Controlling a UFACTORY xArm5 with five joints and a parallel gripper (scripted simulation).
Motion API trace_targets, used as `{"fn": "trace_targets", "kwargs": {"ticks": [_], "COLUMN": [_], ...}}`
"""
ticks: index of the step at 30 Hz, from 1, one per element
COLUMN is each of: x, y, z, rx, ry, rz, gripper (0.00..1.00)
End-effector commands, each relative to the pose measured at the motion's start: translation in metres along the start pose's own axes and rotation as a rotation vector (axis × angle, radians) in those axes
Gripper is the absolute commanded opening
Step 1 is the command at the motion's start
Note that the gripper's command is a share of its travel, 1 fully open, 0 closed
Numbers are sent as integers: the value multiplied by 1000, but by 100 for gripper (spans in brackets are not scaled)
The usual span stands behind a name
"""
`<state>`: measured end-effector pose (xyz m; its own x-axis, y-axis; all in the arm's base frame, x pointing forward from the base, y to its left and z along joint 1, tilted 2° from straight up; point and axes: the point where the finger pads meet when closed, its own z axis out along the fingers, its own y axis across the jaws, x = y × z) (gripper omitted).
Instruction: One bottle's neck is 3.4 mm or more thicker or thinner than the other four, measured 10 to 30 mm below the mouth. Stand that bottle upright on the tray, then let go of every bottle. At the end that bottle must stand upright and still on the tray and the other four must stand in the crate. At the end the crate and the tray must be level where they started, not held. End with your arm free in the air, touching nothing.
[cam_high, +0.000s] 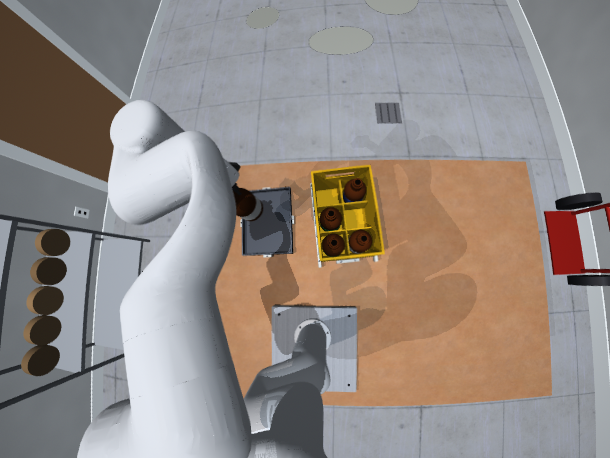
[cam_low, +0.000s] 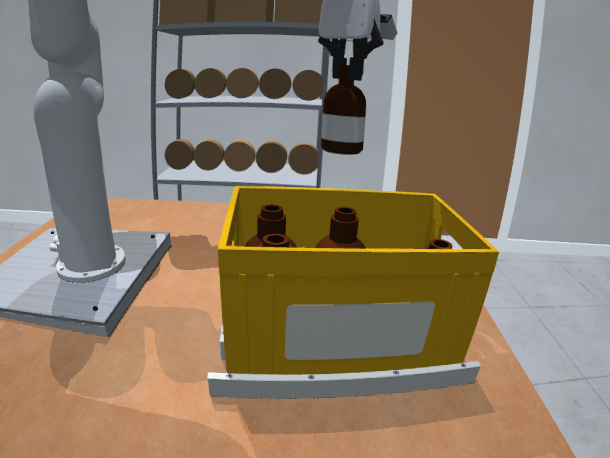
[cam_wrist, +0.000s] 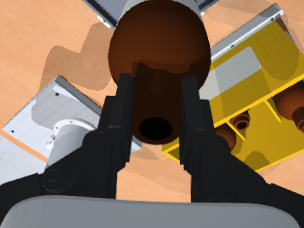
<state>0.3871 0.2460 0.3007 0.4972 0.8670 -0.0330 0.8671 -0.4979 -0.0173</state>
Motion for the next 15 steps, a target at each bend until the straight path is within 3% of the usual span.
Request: {"fn": "trace_targets", "kwargs": {"ticks": [1, 15], "x": [1, 1], "y": [0, 1], "z": [-2, 1], "rx": [-2, -2], "ry": [4, 4], "rz": [0, 0], "gripper": [0, 0]}}
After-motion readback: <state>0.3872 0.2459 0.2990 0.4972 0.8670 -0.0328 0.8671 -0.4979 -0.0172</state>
